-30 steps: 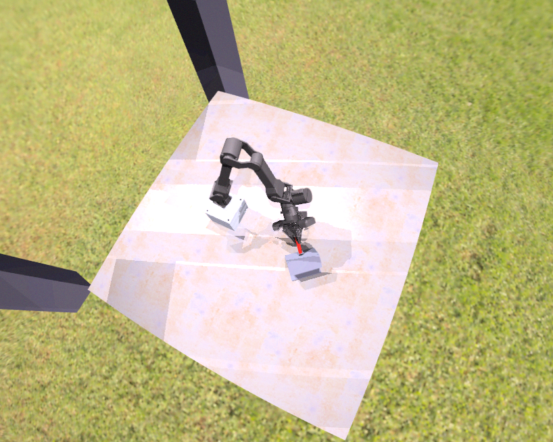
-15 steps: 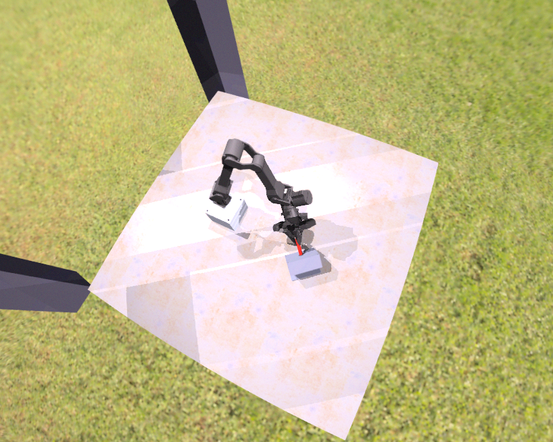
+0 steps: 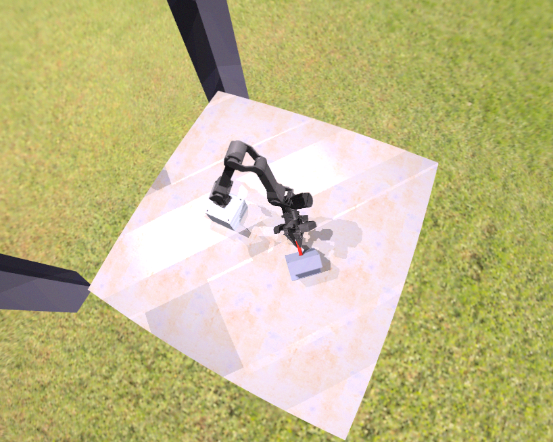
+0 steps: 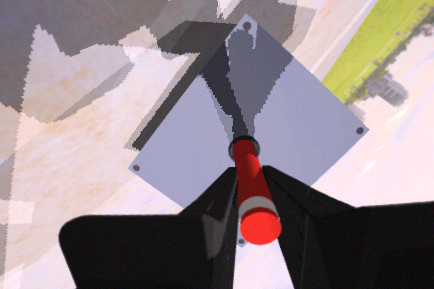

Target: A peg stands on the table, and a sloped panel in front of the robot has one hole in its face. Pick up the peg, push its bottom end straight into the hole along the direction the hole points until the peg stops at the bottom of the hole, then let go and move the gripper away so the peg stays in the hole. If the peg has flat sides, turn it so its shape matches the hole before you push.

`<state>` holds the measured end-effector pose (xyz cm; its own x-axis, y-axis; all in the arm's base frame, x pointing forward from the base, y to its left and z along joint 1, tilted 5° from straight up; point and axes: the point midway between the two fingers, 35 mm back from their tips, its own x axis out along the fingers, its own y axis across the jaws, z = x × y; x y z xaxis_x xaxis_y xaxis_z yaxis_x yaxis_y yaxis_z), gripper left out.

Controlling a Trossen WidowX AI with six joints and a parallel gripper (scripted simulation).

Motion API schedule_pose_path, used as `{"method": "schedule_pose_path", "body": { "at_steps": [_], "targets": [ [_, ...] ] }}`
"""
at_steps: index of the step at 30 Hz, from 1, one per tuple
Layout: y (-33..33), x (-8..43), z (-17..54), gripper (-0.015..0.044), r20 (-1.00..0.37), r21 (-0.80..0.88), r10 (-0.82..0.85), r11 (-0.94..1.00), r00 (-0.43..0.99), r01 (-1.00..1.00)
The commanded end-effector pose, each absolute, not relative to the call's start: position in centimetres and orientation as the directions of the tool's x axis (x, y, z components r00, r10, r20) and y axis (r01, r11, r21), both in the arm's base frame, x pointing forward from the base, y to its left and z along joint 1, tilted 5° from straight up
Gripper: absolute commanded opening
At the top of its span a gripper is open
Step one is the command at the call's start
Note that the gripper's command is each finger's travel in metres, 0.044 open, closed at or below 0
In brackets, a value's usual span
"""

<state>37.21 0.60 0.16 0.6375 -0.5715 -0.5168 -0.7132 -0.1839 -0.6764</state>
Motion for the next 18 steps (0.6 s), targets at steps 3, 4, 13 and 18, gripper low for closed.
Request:
{"method": "schedule_pose_path", "body": {
  "at_steps": [3, 4, 13, 18],
  "targets": [
    [0.34, 37.48, -0.17, 0.0000, -0.520, -0.673, -0.570, -0.186, 0.637, -0.716],
    [0.30, 37.52, -0.21, 0.0000, -0.520, -0.673, -0.570, -0.186, 0.637, -0.716],
    [-0.06, 37.92, -0.52, 0.0000, -0.519, -0.673, -0.570, -0.186, 0.637, -0.716],
    [-0.24, 38.12, -0.68, 0.0000, -0.519, -0.673, -0.570, -0.186, 0.637, -0.716]
  ]
}}
